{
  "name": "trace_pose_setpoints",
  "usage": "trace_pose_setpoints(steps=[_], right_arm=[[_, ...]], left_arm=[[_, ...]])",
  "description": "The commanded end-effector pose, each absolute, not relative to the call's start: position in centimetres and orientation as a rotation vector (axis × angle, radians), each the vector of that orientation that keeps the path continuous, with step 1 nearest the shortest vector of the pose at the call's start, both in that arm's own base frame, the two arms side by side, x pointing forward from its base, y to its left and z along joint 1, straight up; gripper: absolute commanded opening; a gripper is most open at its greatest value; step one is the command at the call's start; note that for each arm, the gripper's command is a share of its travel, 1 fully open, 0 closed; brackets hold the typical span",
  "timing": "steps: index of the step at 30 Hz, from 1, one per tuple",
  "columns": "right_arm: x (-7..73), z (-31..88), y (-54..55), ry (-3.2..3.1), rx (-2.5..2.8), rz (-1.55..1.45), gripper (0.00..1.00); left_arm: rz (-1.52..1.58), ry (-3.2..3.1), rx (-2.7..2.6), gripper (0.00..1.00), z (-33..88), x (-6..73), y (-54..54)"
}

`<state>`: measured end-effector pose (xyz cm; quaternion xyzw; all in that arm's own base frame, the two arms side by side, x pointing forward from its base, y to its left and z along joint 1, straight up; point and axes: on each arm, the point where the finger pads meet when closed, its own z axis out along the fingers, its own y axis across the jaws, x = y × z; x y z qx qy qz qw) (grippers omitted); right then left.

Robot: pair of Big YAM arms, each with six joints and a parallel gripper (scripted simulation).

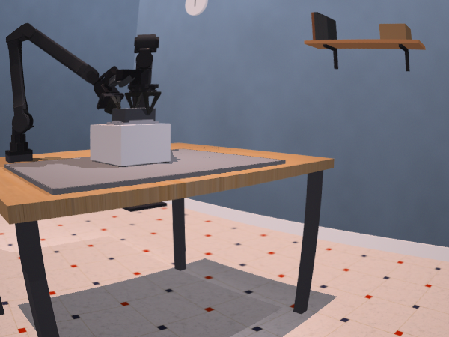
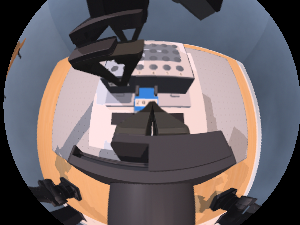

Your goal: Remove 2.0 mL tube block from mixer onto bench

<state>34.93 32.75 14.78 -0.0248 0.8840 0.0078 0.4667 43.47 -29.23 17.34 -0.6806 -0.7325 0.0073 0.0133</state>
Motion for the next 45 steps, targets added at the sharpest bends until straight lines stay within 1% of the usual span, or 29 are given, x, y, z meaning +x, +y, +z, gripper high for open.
trace_pose_setpoints(steps=[1,45], right_arm=[[34.6,13.8,32.1,2.192,-0.096,-0.025,0.00],[35.5,15.0,33.5,2.184,-0.087,0.004,0.00]], left_arm=[[0.036,-2.323,-2.118,0.00,19.1,44.6,-29.4],[0.065,-2.293,-2.137,0.00,19.9,44.7,-29.6]])
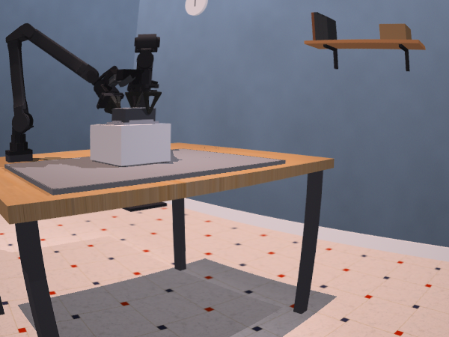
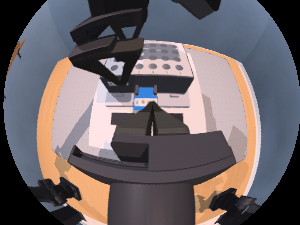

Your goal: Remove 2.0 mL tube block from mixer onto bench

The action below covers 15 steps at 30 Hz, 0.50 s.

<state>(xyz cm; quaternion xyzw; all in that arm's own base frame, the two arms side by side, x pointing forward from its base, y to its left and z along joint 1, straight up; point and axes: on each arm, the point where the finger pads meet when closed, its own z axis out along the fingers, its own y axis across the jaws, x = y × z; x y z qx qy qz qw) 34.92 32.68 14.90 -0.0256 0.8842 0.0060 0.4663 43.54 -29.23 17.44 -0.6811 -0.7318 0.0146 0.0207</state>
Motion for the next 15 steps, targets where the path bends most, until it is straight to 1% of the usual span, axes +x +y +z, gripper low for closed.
trace_pose_setpoints(steps=[1,15], right_arm=[[35.5,15.3,33.5,2.181,-0.084,0.010,0.00],[35.3,18.3,33.9,2.156,-0.039,0.052,0.00]], left_arm=[[0.067,-2.292,-2.137,0.00,19.9,44.7,-29.6],[0.044,-2.289,-2.172,0.00,19.9,43.7,-30.4]])
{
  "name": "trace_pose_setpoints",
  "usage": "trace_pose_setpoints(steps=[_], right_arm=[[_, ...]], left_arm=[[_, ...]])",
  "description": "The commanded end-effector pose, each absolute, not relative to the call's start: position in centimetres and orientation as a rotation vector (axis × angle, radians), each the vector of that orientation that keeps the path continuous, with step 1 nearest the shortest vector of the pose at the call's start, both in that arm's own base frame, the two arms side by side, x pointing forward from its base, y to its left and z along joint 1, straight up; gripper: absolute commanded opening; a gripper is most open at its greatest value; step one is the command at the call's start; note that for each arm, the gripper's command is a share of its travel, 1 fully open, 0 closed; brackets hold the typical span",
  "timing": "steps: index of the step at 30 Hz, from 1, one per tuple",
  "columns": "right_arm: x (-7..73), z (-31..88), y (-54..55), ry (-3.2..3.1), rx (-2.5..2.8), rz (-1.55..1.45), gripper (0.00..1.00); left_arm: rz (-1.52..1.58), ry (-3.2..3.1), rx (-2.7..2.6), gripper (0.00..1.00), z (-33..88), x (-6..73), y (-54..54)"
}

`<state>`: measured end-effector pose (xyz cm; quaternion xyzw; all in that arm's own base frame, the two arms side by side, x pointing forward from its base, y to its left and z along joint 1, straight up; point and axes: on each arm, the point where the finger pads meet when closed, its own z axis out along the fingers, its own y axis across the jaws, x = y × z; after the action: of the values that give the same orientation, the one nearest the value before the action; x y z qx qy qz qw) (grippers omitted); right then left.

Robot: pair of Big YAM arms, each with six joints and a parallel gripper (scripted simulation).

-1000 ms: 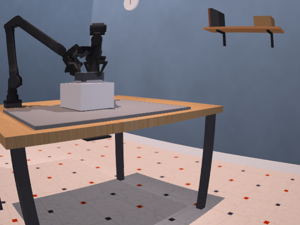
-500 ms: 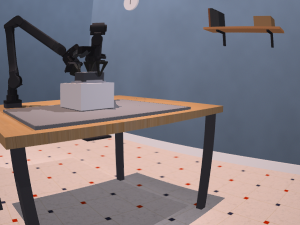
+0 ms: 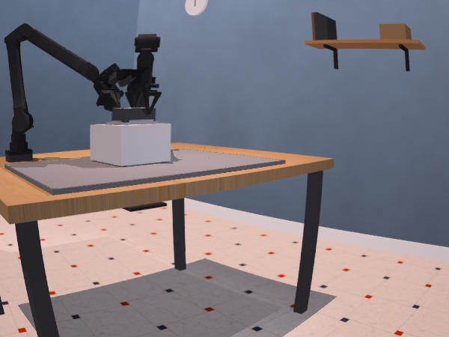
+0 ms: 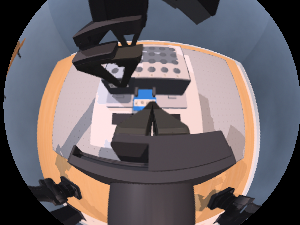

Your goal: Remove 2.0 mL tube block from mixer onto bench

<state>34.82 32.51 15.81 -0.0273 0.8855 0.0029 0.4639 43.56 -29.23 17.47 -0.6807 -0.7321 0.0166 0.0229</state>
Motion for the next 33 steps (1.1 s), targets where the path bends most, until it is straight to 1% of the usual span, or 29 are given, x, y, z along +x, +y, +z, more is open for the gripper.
trace_pose_setpoints(steps=[1,22,33], right_arm=[[35.2,18.6,34.0,2.154,-0.037,0.055,0.00],[35.3,23.1,34.1,2.140,-0.027,0.073,0.00],[35.2,20.1,33.8,2.161,-0.043,0.041,0.00]], left_arm=[[0.044,-2.289,-2.173,0.00,19.8,43.6,-30.4],[0.044,-2.282,-2.169,0.00,21.0,43.5,-30.4],[0.046,-2.277,-2.166,0.00,21.1,43.3,-30.4]])
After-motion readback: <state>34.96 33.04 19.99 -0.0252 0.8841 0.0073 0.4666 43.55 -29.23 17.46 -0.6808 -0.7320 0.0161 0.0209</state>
